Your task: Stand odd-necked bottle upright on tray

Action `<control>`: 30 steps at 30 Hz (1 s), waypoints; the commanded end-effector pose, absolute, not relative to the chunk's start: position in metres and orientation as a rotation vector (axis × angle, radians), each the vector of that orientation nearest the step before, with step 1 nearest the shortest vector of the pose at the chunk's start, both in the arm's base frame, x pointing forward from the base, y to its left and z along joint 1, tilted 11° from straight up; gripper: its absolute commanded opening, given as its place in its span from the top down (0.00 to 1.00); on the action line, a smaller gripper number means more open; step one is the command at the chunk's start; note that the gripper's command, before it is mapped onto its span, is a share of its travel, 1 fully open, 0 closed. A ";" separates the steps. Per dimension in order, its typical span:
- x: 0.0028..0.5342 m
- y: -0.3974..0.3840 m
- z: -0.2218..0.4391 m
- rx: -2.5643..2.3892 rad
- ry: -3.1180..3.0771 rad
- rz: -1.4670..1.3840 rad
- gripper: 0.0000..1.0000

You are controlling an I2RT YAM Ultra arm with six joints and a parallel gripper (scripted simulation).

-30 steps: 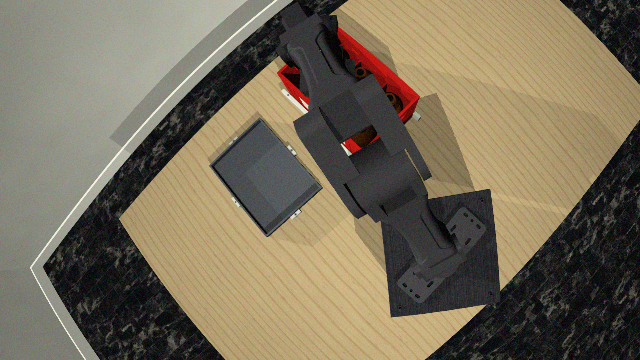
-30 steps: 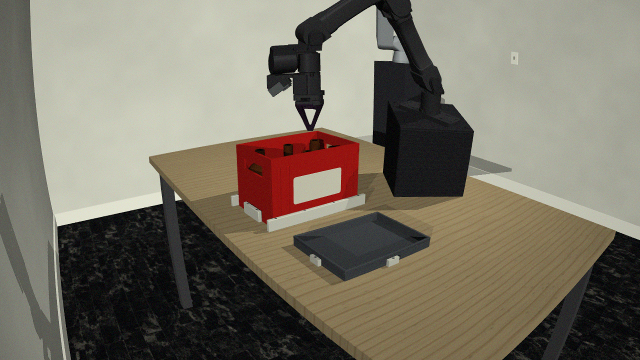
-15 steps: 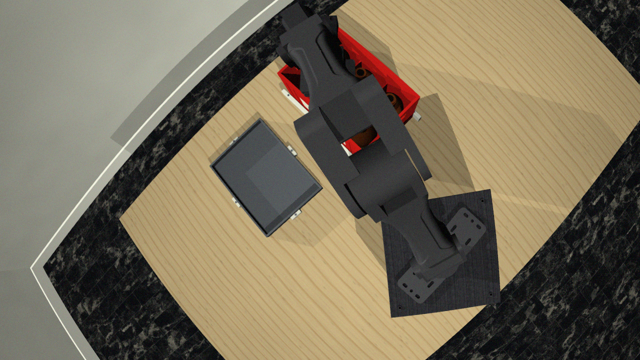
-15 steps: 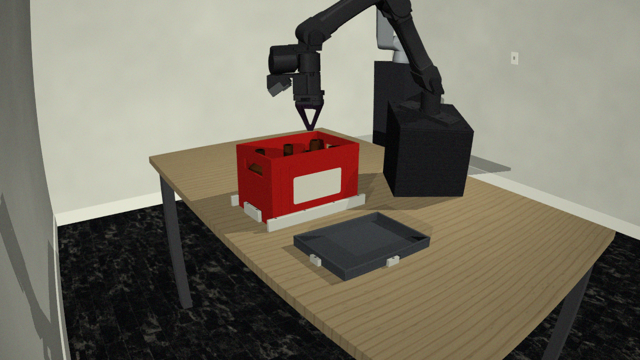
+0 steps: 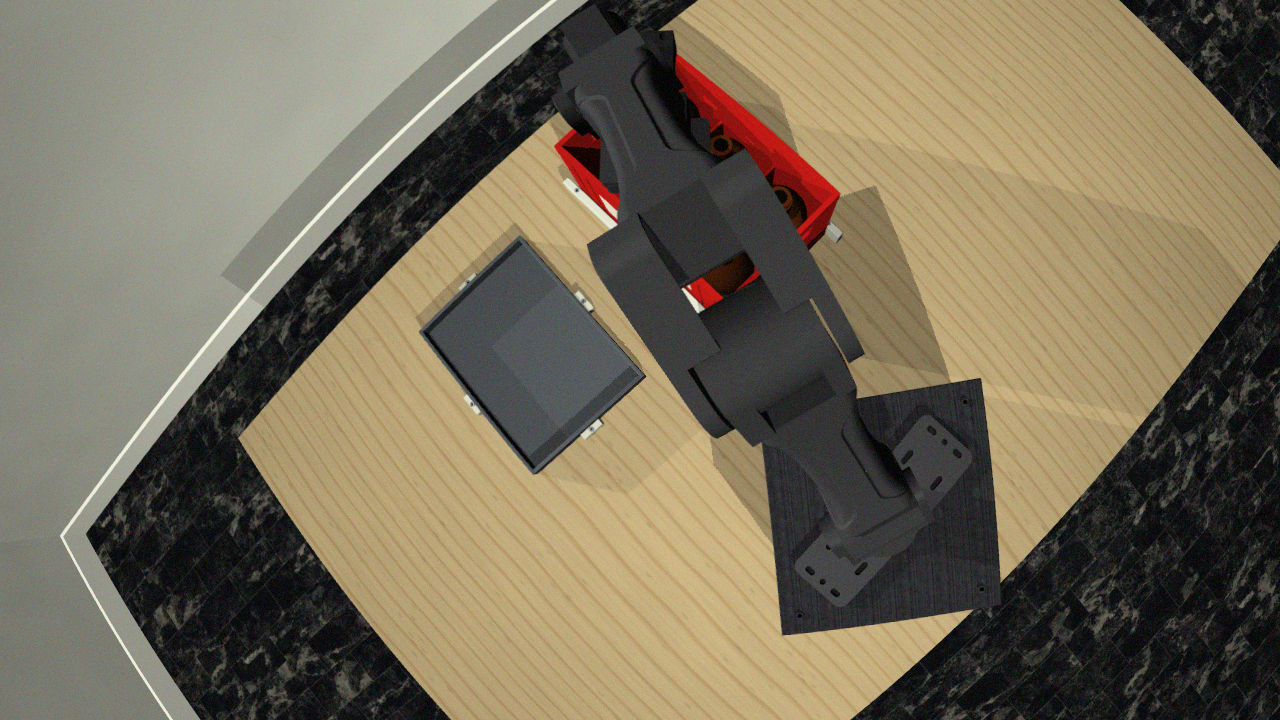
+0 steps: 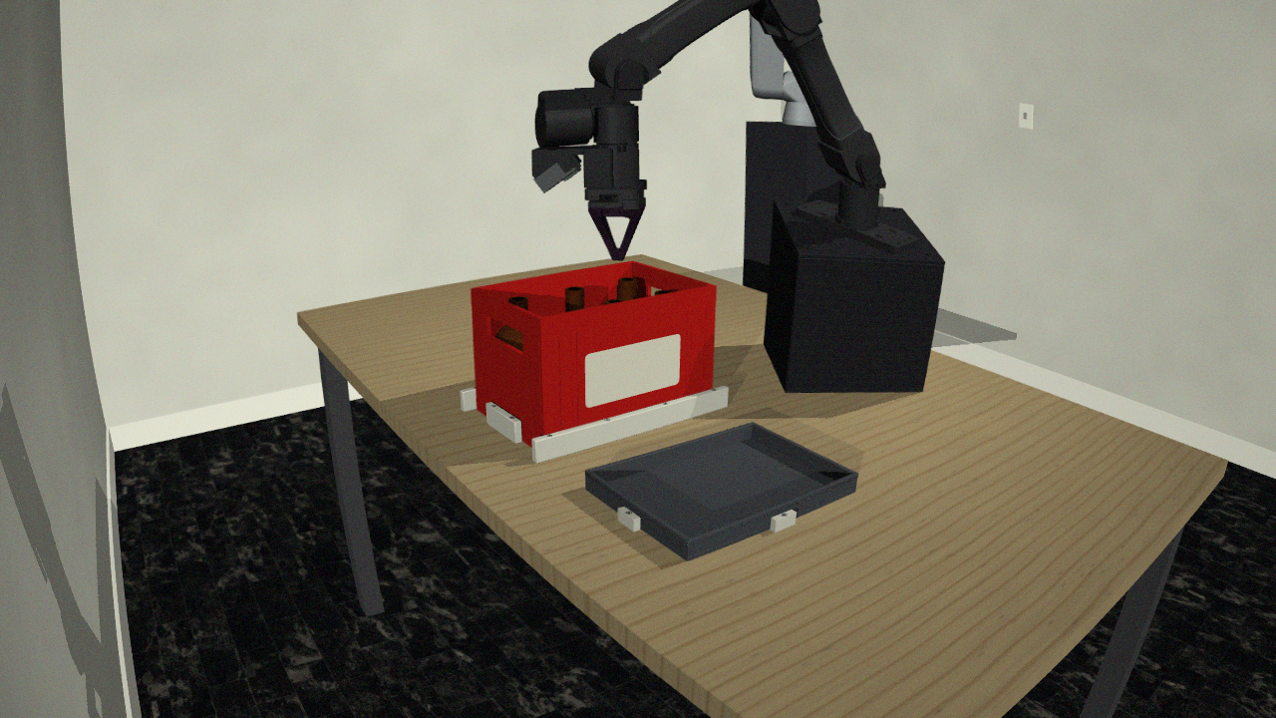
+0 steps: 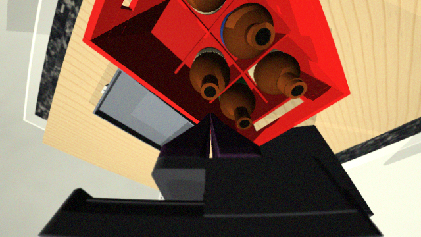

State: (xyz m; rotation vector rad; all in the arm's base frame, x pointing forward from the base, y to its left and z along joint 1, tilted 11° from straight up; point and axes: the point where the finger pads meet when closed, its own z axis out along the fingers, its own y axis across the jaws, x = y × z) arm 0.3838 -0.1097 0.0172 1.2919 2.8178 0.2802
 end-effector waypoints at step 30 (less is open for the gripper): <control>0.387 -0.120 0.035 1.285 2.763 0.265 0.39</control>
